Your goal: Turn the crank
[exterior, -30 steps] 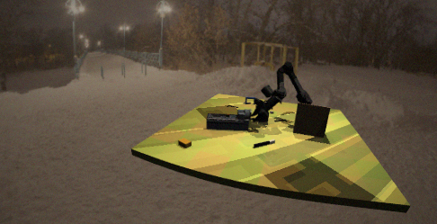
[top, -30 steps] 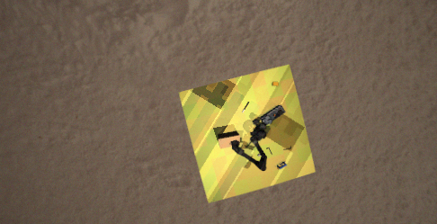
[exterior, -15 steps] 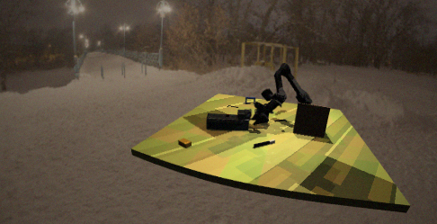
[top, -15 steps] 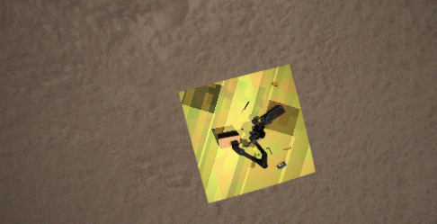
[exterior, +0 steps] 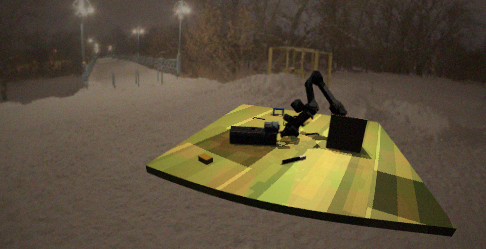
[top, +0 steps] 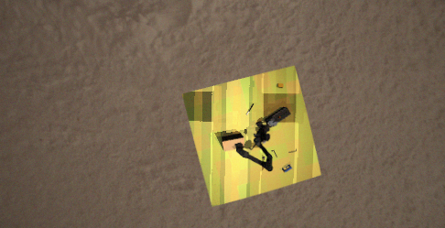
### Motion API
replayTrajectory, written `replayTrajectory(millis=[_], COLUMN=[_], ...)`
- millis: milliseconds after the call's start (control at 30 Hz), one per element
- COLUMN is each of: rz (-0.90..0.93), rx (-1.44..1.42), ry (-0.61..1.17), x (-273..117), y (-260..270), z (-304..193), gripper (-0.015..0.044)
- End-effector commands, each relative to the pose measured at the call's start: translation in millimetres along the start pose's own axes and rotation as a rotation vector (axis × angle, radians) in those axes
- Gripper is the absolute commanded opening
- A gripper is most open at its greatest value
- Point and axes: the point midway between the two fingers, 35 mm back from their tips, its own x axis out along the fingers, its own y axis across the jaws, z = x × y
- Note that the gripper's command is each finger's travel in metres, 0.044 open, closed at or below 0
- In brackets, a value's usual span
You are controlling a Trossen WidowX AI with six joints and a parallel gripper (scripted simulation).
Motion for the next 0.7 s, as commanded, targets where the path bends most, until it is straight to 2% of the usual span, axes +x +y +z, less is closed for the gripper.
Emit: replayTrajectory(millis=[0, 667], rz=[0.006, 0.005], rx=[-0.006, -0.006], ry=[-0.003, -0.003], x=[0.0, -3.1], y=[0.9, -10.9], z=[0.1, 3.4], gripper=[0.0000, 0.0000])
